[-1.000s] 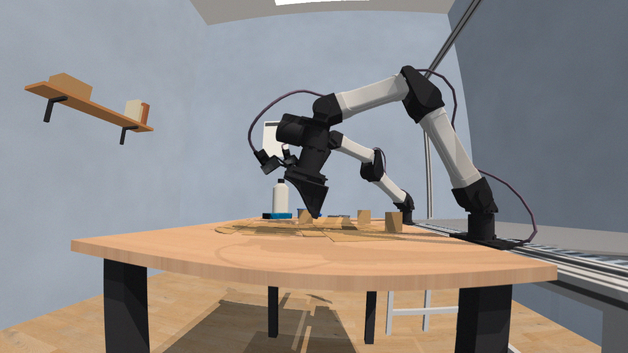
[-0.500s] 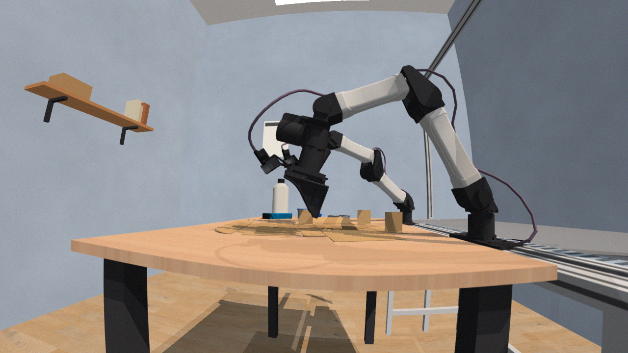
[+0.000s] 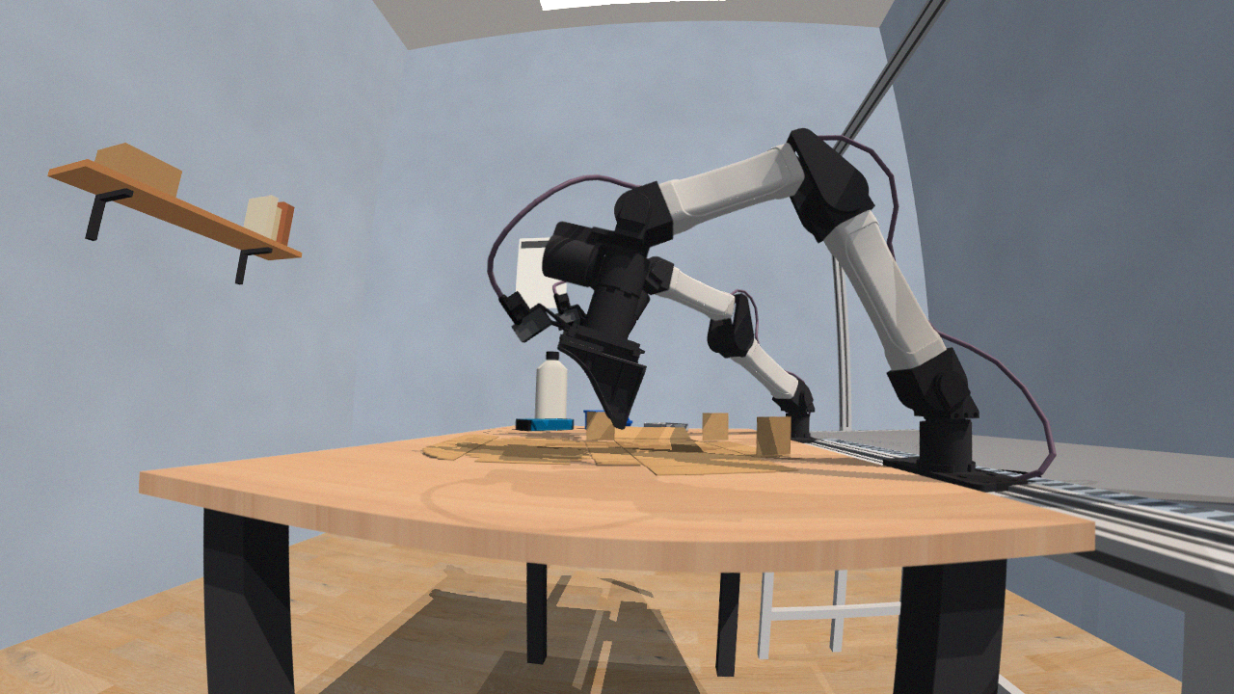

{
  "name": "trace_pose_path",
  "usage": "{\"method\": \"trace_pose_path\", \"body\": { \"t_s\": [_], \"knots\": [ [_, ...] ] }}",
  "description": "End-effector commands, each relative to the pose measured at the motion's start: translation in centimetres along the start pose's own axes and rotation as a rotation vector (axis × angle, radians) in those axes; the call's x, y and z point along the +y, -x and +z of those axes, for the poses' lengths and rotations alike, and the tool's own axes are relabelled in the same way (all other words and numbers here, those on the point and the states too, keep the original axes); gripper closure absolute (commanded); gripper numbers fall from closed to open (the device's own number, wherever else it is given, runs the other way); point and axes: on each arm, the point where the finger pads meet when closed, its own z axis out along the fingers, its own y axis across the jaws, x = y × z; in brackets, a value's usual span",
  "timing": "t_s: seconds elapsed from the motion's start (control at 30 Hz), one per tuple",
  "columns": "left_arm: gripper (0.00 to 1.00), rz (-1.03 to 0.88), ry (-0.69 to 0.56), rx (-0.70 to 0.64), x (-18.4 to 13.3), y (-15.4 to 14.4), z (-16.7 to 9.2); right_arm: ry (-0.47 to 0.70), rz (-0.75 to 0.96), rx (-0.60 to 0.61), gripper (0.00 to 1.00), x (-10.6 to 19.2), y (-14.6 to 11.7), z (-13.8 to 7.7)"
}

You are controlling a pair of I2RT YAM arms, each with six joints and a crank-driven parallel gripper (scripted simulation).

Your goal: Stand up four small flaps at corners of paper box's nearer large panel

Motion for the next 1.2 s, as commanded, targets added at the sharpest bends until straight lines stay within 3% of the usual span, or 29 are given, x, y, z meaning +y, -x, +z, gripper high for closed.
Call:
{"method": "trace_pose_path", "body": {
  "t_s": [0.0,1.17],
  "knots": [
    [0.19,0.008,-0.021,-0.041,-0.37,0.92,-1.93,0.002,0.010,-0.022,0.19,-0.37,2.35,-2.68],
    [0.19,0.006,-0.021,-0.039,-0.27,0.94,-1.96,0.003,0.010,-0.024,0.19,-0.43,2.40,-2.80]
  ]
}}
